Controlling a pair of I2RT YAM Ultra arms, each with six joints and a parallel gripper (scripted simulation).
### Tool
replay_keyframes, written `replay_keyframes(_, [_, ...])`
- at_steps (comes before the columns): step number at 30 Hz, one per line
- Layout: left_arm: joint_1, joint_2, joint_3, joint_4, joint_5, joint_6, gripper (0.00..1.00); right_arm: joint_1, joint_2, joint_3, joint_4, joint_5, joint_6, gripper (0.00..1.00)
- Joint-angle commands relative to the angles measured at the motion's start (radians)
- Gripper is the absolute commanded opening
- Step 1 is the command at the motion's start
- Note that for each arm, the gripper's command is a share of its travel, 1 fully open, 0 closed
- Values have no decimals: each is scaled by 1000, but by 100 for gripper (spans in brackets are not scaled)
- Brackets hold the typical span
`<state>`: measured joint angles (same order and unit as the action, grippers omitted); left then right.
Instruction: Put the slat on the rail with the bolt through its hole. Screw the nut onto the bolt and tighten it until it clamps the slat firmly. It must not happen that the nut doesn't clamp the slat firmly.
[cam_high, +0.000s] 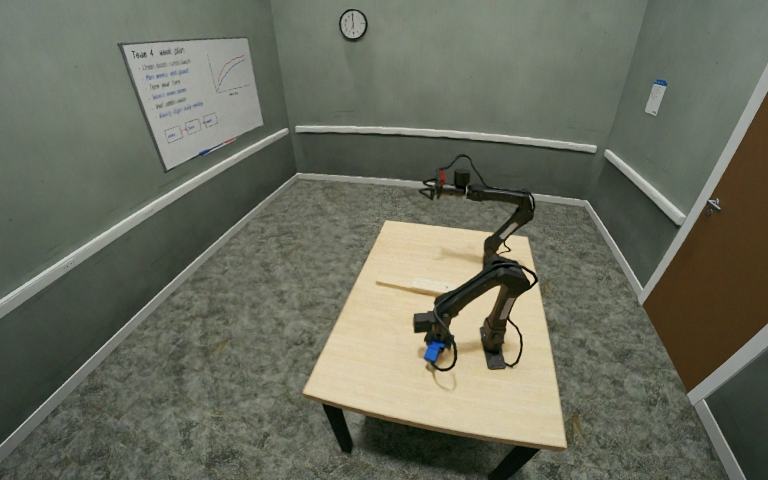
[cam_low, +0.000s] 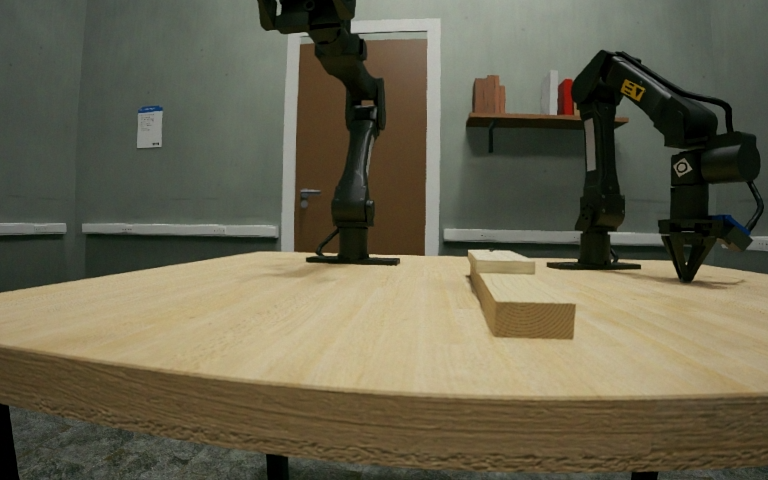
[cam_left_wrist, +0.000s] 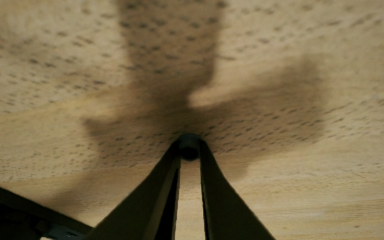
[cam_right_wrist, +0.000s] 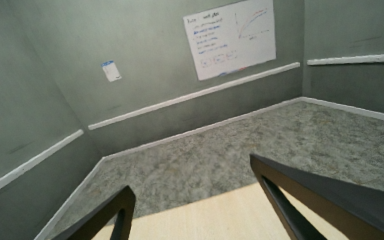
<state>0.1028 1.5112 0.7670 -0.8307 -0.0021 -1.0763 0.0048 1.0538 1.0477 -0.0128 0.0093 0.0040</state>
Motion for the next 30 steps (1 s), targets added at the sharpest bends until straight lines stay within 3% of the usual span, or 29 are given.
replay_keyframes(1, [0, -6, 5, -1, 0, 0, 12, -5, -9, 5, 17, -9, -4, 100])
replay_keyframes(30, [0, -38, 58, -82, 0, -2, 12, -5, -9, 5, 17, -9, -4, 100])
